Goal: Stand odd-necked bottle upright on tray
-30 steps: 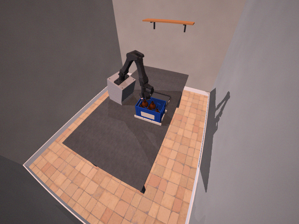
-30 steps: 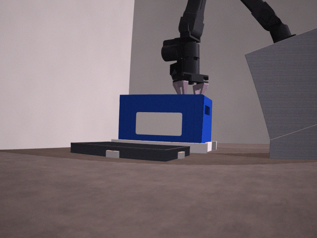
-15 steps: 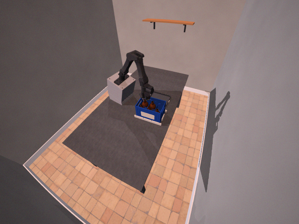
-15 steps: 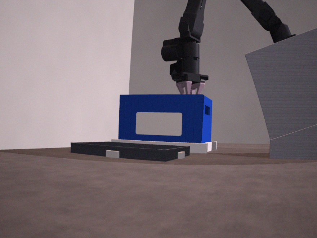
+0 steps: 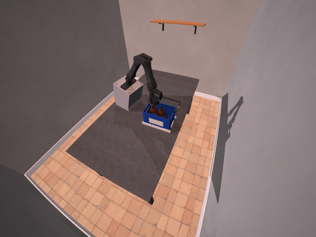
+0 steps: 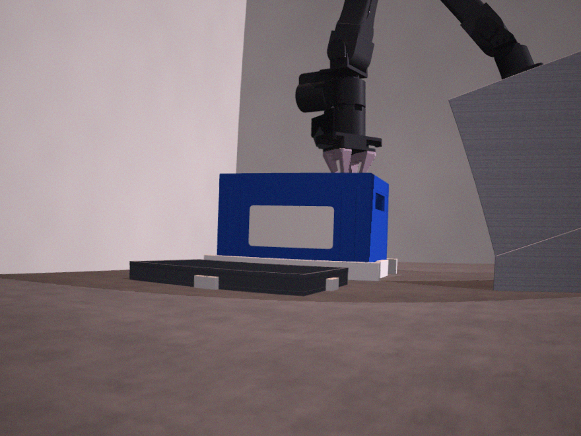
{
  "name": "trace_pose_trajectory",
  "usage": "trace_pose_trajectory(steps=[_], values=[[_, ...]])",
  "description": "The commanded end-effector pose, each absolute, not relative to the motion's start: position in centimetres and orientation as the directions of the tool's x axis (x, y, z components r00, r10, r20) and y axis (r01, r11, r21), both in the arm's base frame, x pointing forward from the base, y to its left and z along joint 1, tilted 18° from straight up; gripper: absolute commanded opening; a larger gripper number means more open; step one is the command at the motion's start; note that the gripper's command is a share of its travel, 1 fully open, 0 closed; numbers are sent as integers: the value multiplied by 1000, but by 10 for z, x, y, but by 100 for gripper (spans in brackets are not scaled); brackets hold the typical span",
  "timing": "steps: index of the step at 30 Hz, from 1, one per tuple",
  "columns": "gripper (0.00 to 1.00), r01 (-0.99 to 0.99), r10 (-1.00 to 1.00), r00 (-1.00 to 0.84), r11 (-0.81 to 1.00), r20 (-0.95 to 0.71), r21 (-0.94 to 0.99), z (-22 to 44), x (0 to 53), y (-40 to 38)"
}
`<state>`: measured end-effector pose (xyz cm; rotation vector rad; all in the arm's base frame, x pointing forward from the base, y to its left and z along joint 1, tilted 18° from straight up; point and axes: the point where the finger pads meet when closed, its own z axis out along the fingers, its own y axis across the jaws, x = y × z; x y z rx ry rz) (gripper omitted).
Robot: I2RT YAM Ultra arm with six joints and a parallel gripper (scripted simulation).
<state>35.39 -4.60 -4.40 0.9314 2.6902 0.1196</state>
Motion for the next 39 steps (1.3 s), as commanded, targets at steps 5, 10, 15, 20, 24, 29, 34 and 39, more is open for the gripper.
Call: trace_pose_trajectory(steps=[5, 10, 15, 20, 24, 29, 34, 39], values=[[0, 594, 618, -739, 786, -268, 173, -41, 358, -49], [0, 594, 618, -739, 786, -268, 173, -41, 358, -49], [0, 594, 618, -739, 786, -268, 173, -41, 358, -49], [0, 594, 618, -739, 786, -268, 173, -41, 358, -49], [0, 594, 618, -739, 786, -268, 173, -41, 358, -49], [0, 594, 618, -739, 786, -268, 173, -41, 358, -49], [0, 594, 618, -739, 786, -268, 173, -41, 358, -49], [61, 594, 618, -739, 786, -268, 173, -41, 358, -49]])
